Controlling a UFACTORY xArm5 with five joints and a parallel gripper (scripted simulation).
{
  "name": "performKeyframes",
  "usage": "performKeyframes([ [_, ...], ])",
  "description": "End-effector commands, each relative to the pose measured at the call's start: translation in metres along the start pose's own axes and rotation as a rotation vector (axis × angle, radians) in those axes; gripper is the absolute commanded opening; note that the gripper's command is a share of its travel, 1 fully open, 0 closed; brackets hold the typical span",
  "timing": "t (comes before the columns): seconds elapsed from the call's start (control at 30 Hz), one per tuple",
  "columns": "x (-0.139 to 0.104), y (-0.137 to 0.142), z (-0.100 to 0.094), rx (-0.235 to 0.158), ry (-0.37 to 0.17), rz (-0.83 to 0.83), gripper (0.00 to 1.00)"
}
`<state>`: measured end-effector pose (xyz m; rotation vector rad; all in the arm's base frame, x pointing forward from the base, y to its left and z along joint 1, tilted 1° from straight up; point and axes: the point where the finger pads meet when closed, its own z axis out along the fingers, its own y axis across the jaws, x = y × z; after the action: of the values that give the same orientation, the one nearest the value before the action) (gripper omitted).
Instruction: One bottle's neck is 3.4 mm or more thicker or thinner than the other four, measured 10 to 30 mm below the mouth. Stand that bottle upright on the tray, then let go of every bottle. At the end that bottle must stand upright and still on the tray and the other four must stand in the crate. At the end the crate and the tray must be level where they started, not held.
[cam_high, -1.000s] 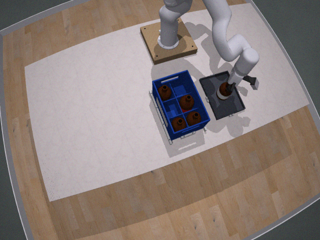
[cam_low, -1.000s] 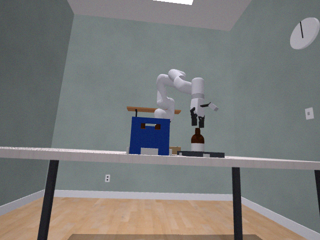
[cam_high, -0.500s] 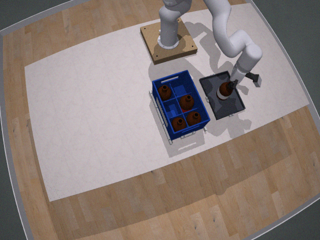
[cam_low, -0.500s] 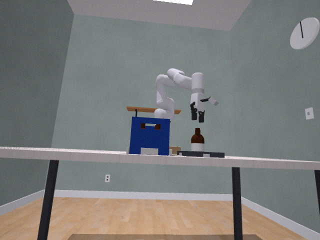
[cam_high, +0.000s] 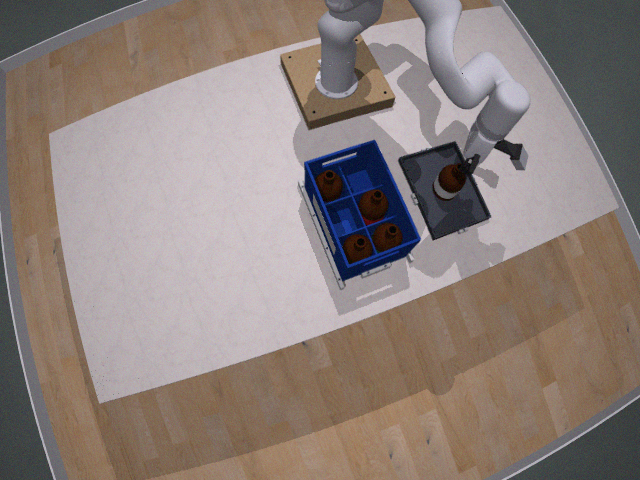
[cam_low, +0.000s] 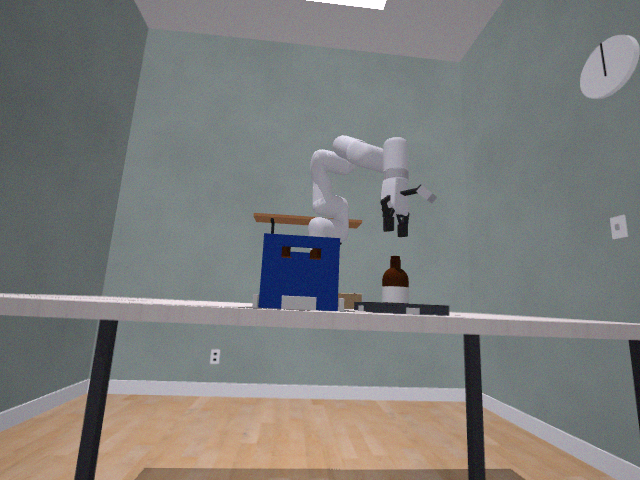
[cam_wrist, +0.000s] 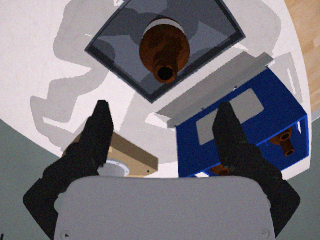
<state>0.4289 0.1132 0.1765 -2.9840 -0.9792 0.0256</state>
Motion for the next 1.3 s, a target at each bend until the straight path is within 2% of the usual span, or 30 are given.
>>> performKeyframes([
  [0.0,0.0011,0.0004,-0.0056,-0.002,0.004,0.0,1.0],
  [0.27,0.0011,0.0004,-0.0072,-0.002,0.004,0.0,1.0],
  [0.3,0.0011,0.0004,-0.0072,-0.002,0.004,0.0,0.0],
  [1.27,0.0011,0.0004,-0.0072,-0.002,0.004,0.0,0.0],
])
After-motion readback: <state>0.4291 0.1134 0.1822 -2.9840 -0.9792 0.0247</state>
